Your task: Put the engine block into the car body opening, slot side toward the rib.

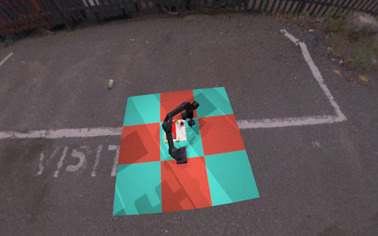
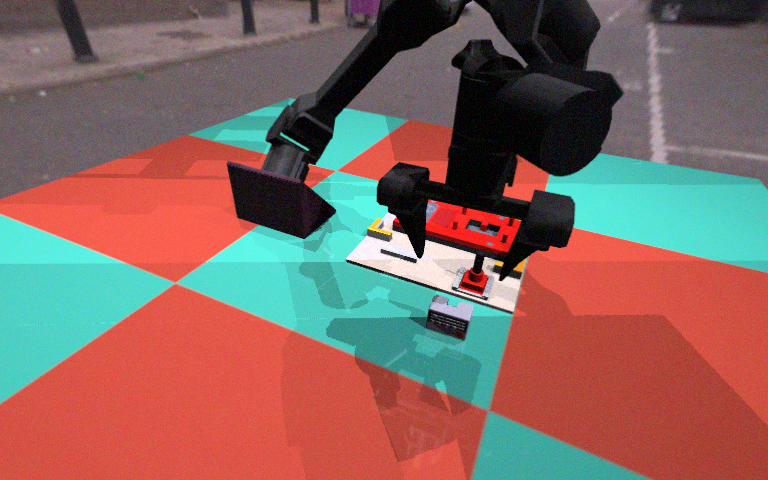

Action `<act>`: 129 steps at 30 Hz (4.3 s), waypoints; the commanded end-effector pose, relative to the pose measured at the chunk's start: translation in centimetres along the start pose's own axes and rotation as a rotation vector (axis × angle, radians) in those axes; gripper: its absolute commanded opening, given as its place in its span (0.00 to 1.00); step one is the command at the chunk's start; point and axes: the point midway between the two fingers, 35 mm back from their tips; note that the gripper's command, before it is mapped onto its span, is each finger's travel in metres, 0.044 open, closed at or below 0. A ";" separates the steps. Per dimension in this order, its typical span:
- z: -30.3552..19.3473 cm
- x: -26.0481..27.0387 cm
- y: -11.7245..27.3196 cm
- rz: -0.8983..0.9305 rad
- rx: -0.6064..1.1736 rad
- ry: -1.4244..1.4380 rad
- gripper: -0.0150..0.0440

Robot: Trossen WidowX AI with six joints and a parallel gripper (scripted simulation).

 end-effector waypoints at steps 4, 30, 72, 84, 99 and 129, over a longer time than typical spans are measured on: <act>0.0 0.0 -0.9 0.004 0.002 0.027 1.00; 0.1 0.0 -6.5 0.003 0.000 0.028 1.00; -0.2 -0.5 -4.8 0.003 0.003 0.027 0.25; -0.3 -0.6 -1.0 0.003 0.005 0.027 0.25; 0.0 -0.1 3.9 0.004 0.004 0.027 0.25; -0.1 -0.1 2.3 0.017 0.406 0.030 0.25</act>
Point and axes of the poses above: the point midway between the two fingers, 35 mm back from their tips, its own y axis back along the fingers, its own x axis across the jaws, z = x × y
